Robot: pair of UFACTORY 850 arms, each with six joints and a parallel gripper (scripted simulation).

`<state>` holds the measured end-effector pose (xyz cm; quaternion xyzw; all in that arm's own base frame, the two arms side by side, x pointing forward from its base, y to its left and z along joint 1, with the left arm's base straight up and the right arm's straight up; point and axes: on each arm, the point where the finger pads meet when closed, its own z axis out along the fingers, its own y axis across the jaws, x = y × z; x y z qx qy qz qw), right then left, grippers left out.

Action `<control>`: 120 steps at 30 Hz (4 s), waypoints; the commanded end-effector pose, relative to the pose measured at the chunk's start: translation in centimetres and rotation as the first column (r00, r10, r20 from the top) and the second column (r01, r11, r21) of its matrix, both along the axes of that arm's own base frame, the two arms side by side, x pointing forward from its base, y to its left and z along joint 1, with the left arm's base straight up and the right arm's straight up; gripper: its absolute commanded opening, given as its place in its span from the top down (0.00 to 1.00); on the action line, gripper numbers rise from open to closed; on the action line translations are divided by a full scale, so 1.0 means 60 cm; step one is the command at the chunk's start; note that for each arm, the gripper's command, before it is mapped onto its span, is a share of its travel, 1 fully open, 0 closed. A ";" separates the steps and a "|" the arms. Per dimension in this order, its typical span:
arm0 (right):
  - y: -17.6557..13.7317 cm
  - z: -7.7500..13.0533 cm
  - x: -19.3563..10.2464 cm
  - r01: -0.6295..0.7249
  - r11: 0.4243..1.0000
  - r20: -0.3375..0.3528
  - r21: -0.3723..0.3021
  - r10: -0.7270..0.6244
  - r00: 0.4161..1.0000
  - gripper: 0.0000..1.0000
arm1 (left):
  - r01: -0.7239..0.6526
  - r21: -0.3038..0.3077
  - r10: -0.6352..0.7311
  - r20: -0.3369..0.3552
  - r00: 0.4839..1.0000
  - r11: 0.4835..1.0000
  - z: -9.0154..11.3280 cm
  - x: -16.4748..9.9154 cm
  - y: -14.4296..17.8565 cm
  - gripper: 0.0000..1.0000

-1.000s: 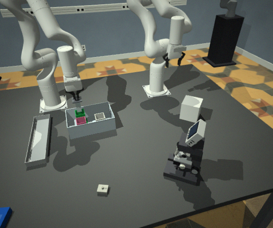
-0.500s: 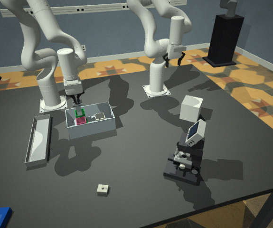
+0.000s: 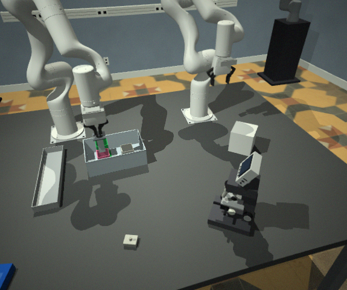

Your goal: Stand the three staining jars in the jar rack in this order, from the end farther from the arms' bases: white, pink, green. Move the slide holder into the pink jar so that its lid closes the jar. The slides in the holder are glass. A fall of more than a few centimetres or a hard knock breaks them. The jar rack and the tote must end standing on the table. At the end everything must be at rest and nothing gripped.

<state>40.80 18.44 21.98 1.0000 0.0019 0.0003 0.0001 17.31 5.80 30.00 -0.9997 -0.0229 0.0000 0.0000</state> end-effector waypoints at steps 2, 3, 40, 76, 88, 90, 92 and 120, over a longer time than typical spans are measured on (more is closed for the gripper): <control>0.001 0.001 0.011 0.000 1.000 0.001 0.001 0.000 1.000 1.00 | 0.000 0.001 0.000 0.001 1.000 1.000 0.001 0.001 0.000 0.00; 0.001 0.001 0.011 0.000 1.000 0.001 0.001 0.000 1.000 1.00 | 0.000 0.001 0.000 0.001 1.000 1.000 0.001 0.001 0.000 0.00; 0.001 -0.005 0.009 0.000 1.000 0.001 0.001 0.000 1.000 1.00 | 0.000 0.001 0.000 0.001 1.000 1.000 0.001 0.001 0.000 0.00; 0.001 -0.077 0.008 0.000 1.000 0.001 0.001 0.000 1.000 1.00 | 0.000 0.001 0.000 0.001 1.000 1.000 0.001 0.001 0.000 0.00; 0.001 -0.103 0.008 0.000 1.000 0.001 0.001 0.000 1.000 1.00 | 0.000 0.001 0.000 0.001 1.000 1.000 0.001 0.001 0.000 0.00; 0.001 -0.106 0.008 0.000 1.000 0.001 0.001 0.000 1.000 1.00 | 0.000 0.001 0.000 0.001 1.000 1.000 0.001 0.001 0.000 0.00; 0.001 -0.108 0.008 0.000 1.000 0.001 0.001 0.000 1.000 1.00 | 0.000 0.001 0.000 0.001 1.000 1.000 0.001 0.001 0.000 0.00; 0.001 -0.146 0.008 0.000 1.000 0.001 0.001 0.000 1.000 1.00 | 0.000 0.001 0.000 0.001 1.000 1.000 0.001 0.001 0.000 0.00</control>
